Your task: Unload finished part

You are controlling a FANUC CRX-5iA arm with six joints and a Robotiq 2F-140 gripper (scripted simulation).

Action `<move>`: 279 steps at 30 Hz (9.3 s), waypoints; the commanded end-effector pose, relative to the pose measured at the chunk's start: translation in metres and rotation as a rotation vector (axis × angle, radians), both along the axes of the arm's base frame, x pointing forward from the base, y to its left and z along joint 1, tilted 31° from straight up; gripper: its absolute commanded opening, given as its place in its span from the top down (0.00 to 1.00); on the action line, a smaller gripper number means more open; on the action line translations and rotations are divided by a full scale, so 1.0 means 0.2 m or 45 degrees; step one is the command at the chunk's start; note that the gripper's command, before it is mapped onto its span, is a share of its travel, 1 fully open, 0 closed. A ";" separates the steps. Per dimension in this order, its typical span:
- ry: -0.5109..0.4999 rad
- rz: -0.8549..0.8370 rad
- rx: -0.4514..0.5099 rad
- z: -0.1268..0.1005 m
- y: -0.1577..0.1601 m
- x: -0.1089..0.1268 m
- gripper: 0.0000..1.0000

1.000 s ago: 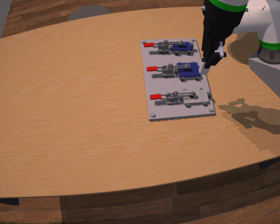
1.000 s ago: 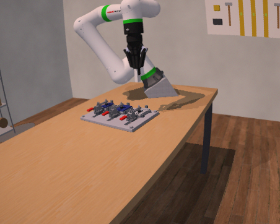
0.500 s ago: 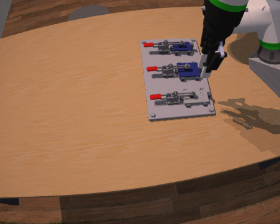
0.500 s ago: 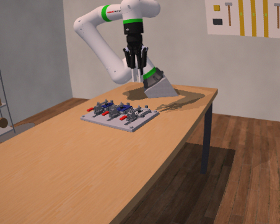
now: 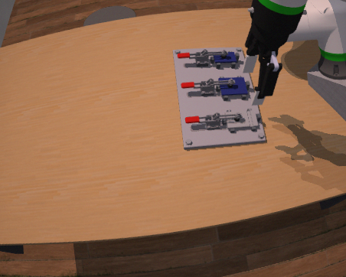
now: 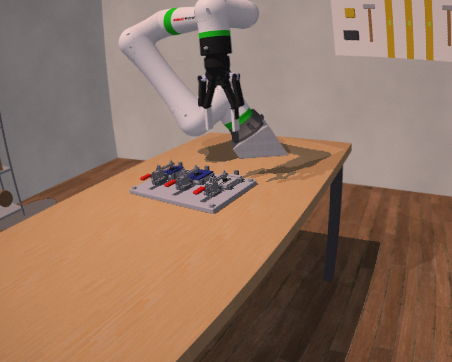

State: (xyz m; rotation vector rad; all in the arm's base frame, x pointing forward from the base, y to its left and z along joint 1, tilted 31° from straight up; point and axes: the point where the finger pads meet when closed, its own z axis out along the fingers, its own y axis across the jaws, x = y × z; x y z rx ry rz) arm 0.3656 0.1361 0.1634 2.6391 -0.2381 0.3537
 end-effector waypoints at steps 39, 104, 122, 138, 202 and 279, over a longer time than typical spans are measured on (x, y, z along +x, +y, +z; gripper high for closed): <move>0.000 0.000 0.000 0.00 0.00 0.00 0.42; 0.000 0.000 0.000 0.00 0.00 0.00 0.72; -0.001 0.000 0.000 0.00 0.00 0.00 0.72; -0.007 -0.012 0.003 0.00 0.00 0.00 0.72; -0.009 -0.016 0.004 0.00 0.01 0.00 0.72; -0.009 -0.016 0.004 -0.06 -0.21 0.68 0.72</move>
